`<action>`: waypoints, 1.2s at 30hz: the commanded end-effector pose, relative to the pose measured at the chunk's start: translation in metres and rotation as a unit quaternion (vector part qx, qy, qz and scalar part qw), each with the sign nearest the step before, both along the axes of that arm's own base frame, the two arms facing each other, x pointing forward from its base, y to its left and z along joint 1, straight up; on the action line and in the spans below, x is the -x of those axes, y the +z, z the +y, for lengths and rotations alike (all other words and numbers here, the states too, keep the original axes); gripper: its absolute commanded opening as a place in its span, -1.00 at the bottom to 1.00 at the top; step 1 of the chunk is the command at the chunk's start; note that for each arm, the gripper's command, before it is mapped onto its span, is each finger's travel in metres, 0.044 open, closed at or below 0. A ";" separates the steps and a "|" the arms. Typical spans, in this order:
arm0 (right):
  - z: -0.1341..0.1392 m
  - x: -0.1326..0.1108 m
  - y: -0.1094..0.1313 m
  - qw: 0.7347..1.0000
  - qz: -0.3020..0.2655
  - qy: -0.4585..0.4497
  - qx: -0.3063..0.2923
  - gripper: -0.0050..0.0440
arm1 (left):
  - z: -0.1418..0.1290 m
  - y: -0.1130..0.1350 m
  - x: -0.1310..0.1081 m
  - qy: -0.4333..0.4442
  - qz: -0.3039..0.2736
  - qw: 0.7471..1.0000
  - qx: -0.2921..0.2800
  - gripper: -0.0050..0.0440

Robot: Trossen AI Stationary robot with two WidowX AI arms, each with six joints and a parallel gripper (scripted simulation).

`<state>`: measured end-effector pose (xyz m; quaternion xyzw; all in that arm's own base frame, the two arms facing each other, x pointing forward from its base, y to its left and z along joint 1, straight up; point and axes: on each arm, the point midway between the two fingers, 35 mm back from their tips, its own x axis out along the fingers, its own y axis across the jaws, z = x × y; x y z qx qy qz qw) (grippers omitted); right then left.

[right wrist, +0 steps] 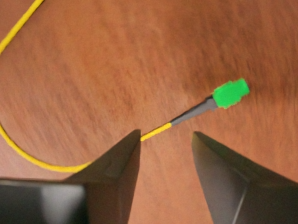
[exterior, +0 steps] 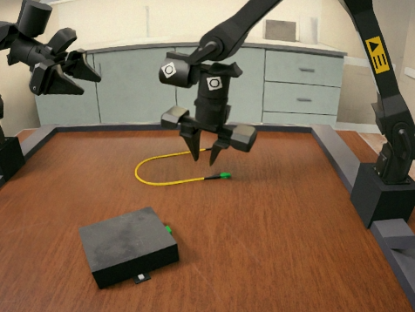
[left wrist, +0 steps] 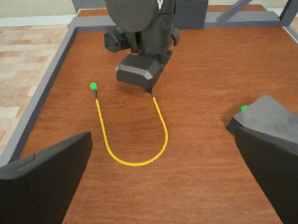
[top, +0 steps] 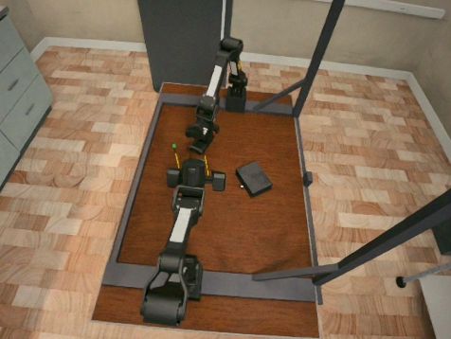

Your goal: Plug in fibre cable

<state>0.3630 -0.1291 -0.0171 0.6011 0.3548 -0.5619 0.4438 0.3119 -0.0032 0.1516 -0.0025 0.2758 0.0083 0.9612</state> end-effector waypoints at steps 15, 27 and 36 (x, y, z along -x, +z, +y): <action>-0.003 0.017 -0.008 0.915 0.024 -0.398 -0.057 -0.20 | 0.000 0.006 -0.001 0.000 -0.009 1.000 0.000 1.00; -0.005 0.027 -0.015 0.889 0.036 -0.453 -0.055 -0.20 | 0.000 0.006 -0.001 0.000 -0.009 1.000 0.000 1.00; -0.005 0.028 -0.034 0.890 0.036 -0.450 -0.055 -0.20 | 0.000 0.006 -0.001 0.000 -0.009 1.000 0.000 1.00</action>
